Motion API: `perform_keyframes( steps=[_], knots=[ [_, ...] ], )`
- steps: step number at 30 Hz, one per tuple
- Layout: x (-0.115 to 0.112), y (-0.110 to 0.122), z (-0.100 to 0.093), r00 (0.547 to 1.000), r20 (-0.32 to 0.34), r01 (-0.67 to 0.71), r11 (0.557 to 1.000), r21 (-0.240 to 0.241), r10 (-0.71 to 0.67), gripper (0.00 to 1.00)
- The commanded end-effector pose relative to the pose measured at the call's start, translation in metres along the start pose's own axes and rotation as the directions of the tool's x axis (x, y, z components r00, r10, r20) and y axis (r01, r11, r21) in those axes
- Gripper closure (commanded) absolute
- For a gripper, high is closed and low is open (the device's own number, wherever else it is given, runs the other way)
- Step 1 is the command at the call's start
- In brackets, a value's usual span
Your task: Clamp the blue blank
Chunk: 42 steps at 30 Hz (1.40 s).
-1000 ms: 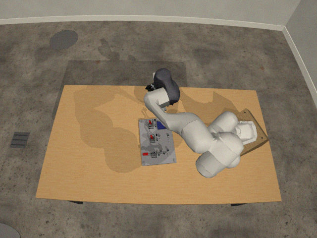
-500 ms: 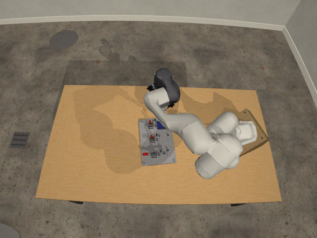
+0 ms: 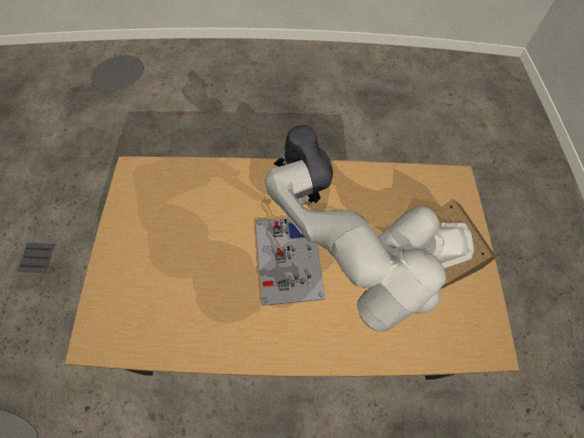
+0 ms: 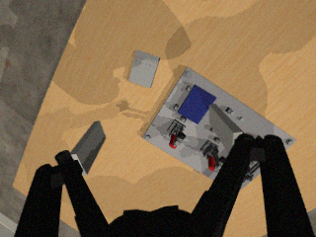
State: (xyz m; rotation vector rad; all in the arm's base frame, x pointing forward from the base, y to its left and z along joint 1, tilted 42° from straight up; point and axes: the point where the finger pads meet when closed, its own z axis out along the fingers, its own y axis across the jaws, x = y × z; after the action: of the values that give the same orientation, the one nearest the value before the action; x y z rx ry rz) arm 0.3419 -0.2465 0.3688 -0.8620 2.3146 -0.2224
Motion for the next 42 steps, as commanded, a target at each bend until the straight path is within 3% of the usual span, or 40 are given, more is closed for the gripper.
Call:
perform_keyframes(
  steps=[1, 7, 8, 19, 20, 28, 29, 35, 36, 39, 40, 42],
  knots=[
    [-0.003, 0.003, 0.001, 0.998, 0.009, -0.055, 0.998, -0.009, 0.055, 0.00],
    [-0.003, 0.003, 0.001, 0.998, 0.009, -0.055, 0.998, -0.009, 0.055, 0.00],
    [-0.009, 0.016, 0.002, 0.980, 0.026, -0.195, 0.980, -0.050, 0.196, 0.00],
    [-0.009, 0.016, 0.002, 0.980, 0.026, -0.195, 0.980, -0.050, 0.196, 0.00],
    [-0.015, 0.028, 0.002, 0.947, 0.034, -0.315, 0.945, -0.090, 0.319, 0.00],
    [-0.015, 0.028, 0.002, 0.947, 0.034, -0.315, 0.945, -0.090, 0.319, 0.00],
    [-0.021, 0.038, 0.002, 0.907, 0.034, -0.414, 0.902, -0.126, 0.420, 0.00],
    [-0.021, 0.038, 0.002, 0.907, 0.034, -0.414, 0.902, -0.126, 0.420, 0.00],
    [-0.026, 0.046, 0.002, 0.867, 0.029, -0.489, 0.859, -0.155, 0.498, 0.00],
    [-0.026, 0.046, 0.002, 0.867, 0.029, -0.489, 0.859, -0.155, 0.498, 0.00],
    [-0.030, 0.052, 0.002, 0.832, 0.022, -0.542, 0.822, -0.177, 0.554, 0.00],
    [-0.030, 0.052, 0.002, 0.832, 0.022, -0.542, 0.822, -0.177, 0.554, 0.00]
  ],
)
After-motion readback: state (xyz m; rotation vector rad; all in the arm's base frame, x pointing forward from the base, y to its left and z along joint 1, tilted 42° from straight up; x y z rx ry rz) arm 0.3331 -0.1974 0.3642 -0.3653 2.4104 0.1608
